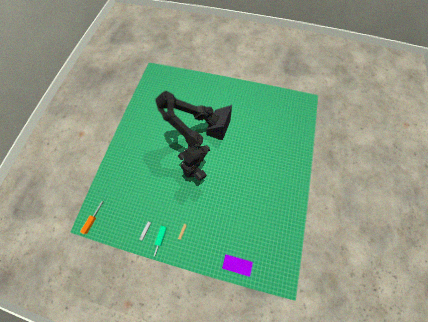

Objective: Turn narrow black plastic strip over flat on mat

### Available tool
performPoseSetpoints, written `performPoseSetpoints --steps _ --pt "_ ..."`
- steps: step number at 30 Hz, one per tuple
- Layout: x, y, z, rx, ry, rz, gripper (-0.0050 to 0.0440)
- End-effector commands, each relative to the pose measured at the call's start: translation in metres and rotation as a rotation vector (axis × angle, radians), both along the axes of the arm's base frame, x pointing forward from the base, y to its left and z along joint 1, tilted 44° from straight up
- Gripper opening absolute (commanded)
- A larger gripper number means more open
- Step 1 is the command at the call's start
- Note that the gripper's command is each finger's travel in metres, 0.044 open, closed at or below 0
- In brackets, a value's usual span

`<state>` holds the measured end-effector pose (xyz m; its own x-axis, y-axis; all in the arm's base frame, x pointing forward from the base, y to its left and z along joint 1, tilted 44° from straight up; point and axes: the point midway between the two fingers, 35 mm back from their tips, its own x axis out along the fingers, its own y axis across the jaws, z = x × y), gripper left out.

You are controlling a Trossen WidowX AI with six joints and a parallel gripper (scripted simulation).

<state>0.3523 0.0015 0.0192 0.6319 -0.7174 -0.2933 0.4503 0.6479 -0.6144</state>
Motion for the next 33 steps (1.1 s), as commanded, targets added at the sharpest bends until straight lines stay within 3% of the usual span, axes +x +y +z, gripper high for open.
performPoseSetpoints --steps 1,33 --pt "0.000 0.007 0.009 0.023 -0.023 -0.011 0.0163" --pt "-0.012 0.011 0.004 0.047 0.023 -0.046 0.0163"
